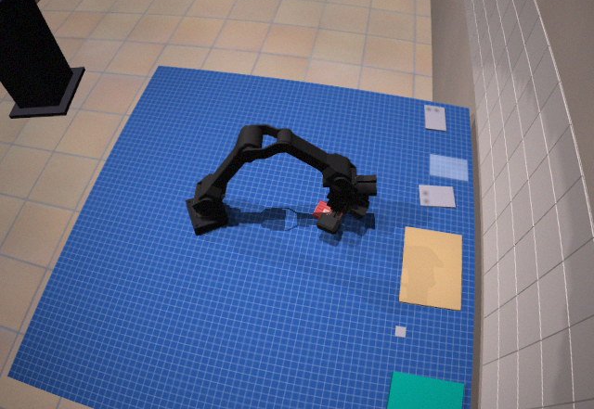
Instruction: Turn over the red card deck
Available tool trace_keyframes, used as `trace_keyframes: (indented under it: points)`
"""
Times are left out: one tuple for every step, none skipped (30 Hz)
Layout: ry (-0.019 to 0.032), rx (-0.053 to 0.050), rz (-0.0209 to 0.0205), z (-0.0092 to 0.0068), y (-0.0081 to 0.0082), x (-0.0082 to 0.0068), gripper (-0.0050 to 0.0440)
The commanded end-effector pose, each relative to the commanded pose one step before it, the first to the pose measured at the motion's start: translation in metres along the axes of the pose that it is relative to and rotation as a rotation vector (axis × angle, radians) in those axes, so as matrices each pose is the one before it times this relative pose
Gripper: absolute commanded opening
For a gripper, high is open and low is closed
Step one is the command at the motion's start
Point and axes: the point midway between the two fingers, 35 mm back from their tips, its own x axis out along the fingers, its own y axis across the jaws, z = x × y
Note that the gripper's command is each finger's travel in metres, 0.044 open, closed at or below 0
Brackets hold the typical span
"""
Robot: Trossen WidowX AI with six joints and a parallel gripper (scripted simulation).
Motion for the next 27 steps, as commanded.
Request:
trace_keyframes:
  points:
    - [-0.0917,0.0008,0.01437,0.00247,0.00271,-0.01452,0.0291]
    - [0.0,0.0,0.0,0.0,0.0,0.0,0.0291]
    - [-0.0123,0.0004,0.00032,-0.00031,-0.00005,-0.00059,0.0291]
    - [0.00018,0.0,-0.00003,-0.00131,-0.00003,-0.00337,0.0291]
    - [0.00011,0.0,-0.00001,-0.00079,-0.00001,-0.00206,0.0291]
    - [0.00005,0.0,-0.00001,-0.00034,-0.00001,-0.00088,0.0291]
    - [0.00001,0.0,0.0,-0.00006,0.0,-0.00014,0.0291]
    - [-0.00049,0.0,-0.00001,0.0,0.0,-0.00001,0.0291]
    - [-0.00305,0.0002,-0.00014,0.00004,-0.00013,-0.00003,0.0291]
    - [-0.00694,-0.0004,-0.00002,-0.00014,0.00016,-0.00009,0.0291]
    - [-0.01136,-0.0002,-0.00014,-0.00012,0.00002,-0.00016,0.0291]
    - [-0.01535,-0.0002,-0.00012,-0.00018,0.00002,-0.00025,0.0291]
    - [-0.01834,-0.0001,-0.00004,-0.00023,0.00001,-0.00034,0.0291]
    - [-0.01993,0.0001,0.00009,-0.00028,-0.00001,-0.00043,0.0291]
    - [-0.01992,0.0003,0.00022,-0.0003,-0.00003,-0.00049,0.0291]
    - [-0.01831,0.0005,0.00032,-0.0003,-0.00005,-0.0005,0.0291]
    - [-0.01531,0.0005,0.00036,-0.00026,-0.00006,-0.00046,0.0291]
    - [0.0,0.0,0.0,0.0,0.0,0.0,0.0291]
    - [0.0,0.0,0.0,0.0,0.0,0.0,0.0291]
    - [0.00019,0.0,-0.00003,-0.00135,-0.00002,-0.00348,0.0291]
    - [0.00014,0.0,-0.00002,-0.00083,-0.00001,-0.00215,0.0291]
    - [0.00006,0.0,-0.00001,-0.00036,-0.00001,-0.00093,0.0291]
    - [0.00001,0.0,0.0,-0.00006,0.0,-0.00015,0.0291]
    - [-0.0005,0.0,-0.00001,-0.00001,0.0,-0.00001,0.0291]
    - [-0.00309,-0.0006,-0.00005,-0.00003,0.00001,-0.00003,0.0291]
    - [-0.00713,0.0001,-0.0001,-0.00008,0.00002,-0.00008,0.0291]
    - [-0.0116,-0.0001,-0.00012,-0.00014,0.00003,-0.00015,0.0291]
